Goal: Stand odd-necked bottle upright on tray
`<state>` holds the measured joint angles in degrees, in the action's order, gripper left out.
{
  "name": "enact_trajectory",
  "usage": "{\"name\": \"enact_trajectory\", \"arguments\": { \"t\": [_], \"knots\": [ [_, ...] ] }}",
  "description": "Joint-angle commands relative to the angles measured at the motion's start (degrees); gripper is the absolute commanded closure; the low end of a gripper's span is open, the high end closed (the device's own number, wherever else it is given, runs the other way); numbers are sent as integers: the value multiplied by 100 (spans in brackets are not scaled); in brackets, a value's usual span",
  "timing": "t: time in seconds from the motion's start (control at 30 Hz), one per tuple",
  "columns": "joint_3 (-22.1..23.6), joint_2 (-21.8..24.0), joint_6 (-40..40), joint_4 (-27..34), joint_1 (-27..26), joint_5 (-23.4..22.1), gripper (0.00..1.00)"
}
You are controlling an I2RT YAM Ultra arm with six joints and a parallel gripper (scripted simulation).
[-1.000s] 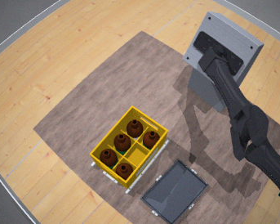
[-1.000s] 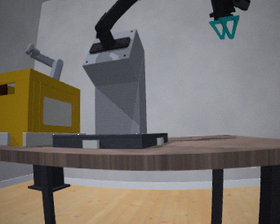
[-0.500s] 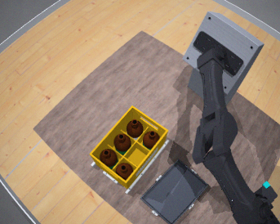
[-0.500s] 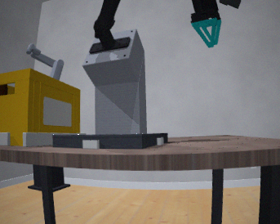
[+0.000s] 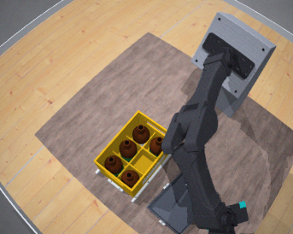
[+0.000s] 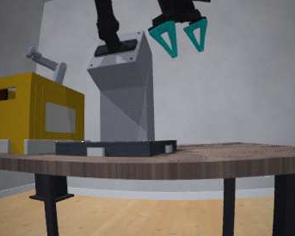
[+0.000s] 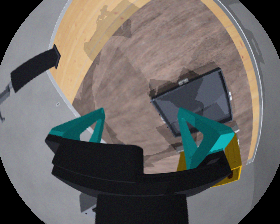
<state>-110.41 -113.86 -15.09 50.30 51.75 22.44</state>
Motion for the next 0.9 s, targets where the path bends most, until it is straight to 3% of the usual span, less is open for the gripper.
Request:
{"name": "enact_trajectory", "arguments": {
  "t": [0.0, 0.27, 0.37, 0.43, 0.87],
  "knots": [
    [347, 496, 167, -617, -214, -280, 0],
    [1246, 1454, 417, -1439, -1154, -642, 0],
    [1348, 1521, 427, -1564, -1214, -693, 0],
    [1722, 1971, 565, -1874, -1671, -829, 0],
    [3060, 3384, 922, -3109, -3046, -1372, 0]
  ]
}}
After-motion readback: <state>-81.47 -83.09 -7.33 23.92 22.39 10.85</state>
